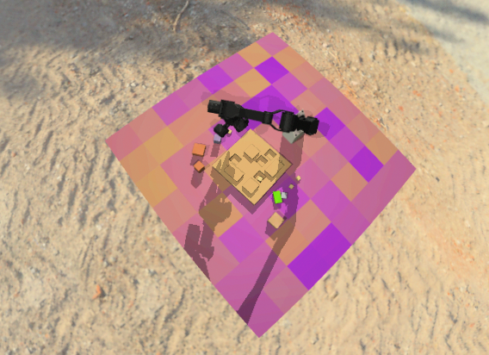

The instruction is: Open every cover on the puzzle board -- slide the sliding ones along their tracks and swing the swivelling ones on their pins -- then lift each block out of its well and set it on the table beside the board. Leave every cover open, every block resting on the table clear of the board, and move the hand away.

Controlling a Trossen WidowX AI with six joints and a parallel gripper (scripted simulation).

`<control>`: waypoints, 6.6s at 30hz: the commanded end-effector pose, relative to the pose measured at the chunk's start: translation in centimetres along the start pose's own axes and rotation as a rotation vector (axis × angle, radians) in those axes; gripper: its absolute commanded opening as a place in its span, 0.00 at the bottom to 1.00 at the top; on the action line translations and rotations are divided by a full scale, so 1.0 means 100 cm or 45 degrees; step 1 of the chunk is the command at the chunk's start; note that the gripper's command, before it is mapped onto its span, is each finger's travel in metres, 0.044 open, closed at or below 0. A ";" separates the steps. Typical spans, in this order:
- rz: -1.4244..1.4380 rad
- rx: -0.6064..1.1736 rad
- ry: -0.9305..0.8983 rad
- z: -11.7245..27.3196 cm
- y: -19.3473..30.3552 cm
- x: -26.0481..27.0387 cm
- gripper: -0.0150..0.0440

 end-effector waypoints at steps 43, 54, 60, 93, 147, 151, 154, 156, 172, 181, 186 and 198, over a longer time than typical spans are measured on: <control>-1.566 -0.014 0.013 0.005 -0.235 -0.117 0.25; -1.791 -0.039 -0.012 0.002 -0.272 -0.116 0.25; -1.791 -0.038 -0.011 -0.009 -0.272 -0.117 0.25; 0.208 -0.036 0.019 -0.053 -0.276 -0.116 0.25; -1.815 -0.042 -0.014 -0.064 -0.265 -0.101 0.25; -1.916 -0.041 -0.016 -0.064 -0.265 -0.101 0.25; -1.916 -0.041 -0.016 -0.064 -0.265 -0.101 0.25; -1.916 -0.041 -0.016 -0.064 -0.265 -0.100 0.25; -1.944 -0.038 -0.017 -0.054 -0.266 -0.106 0.30; -1.985 -0.037 -0.013 -0.006 -0.266 -0.109 0.50; -1.991 -0.038 -0.015 0.001 -0.266 -0.109 0.50; -2.061 -0.038 -0.016 -0.017 -0.266 -0.111 0.50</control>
Point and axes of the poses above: the point midway between the two fingers, 35 mm back from their tips, its own z axis back along the fingers, its own x axis across the jaws, y = z × x, the point moved 1 cm from there along z, back along the fingers, and after that the axes turned 5 degrees about z, right-handed, at the moved point
